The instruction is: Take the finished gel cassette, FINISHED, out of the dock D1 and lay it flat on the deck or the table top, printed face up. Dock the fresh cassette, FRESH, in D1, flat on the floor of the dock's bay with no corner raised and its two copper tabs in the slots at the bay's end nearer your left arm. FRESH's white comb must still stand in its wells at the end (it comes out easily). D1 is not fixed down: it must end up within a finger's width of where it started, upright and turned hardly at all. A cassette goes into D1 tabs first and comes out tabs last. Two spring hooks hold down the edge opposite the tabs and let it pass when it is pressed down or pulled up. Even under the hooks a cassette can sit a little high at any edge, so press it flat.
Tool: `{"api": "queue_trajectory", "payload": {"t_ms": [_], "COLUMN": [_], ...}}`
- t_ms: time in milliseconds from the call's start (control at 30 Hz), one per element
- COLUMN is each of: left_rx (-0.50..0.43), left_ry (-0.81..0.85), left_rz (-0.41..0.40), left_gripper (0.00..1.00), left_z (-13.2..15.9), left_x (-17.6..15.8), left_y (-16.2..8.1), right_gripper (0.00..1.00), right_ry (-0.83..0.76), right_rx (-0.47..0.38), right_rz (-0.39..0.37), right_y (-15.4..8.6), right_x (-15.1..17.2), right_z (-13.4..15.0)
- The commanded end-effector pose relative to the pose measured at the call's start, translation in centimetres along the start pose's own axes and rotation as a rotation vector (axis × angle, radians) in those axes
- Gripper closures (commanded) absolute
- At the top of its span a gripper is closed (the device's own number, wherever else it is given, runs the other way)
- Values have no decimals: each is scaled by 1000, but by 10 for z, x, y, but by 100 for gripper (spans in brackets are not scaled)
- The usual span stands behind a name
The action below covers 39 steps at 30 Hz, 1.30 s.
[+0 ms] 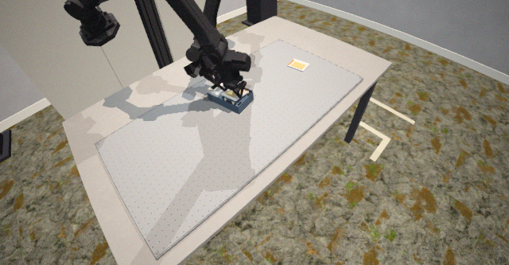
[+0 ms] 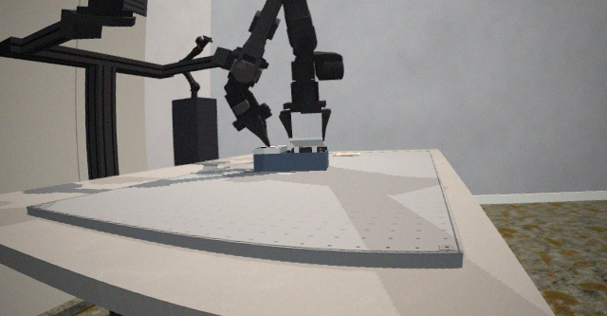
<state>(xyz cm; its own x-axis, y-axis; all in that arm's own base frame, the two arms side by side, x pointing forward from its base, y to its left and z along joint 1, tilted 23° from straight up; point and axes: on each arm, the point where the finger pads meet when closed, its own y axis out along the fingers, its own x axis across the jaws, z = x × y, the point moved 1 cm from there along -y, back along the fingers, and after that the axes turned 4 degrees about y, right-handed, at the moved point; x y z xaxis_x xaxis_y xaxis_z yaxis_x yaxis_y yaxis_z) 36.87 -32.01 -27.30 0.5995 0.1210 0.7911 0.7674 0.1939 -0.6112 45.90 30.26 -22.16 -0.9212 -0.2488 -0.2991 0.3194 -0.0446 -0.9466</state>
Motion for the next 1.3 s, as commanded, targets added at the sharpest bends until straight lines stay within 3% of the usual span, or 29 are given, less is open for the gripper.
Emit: {"api": "queue_trajectory", "payload": {"t_ms": [0, 1267], "left_rx": [69, 69], "left_ry": [65, 65], "left_rz": [75, 75], "left_gripper": [100, 100], "left_z": [43, 43], "left_x": [-52, -52], "left_y": [33, 33], "right_gripper": [100, 100], "right_ry": [19, 19], "right_rx": [-6, -2], "right_rz": [11, 2], "right_y": [-6, -4], "right_x": [-11, -9], "right_z": [1, 3]}}
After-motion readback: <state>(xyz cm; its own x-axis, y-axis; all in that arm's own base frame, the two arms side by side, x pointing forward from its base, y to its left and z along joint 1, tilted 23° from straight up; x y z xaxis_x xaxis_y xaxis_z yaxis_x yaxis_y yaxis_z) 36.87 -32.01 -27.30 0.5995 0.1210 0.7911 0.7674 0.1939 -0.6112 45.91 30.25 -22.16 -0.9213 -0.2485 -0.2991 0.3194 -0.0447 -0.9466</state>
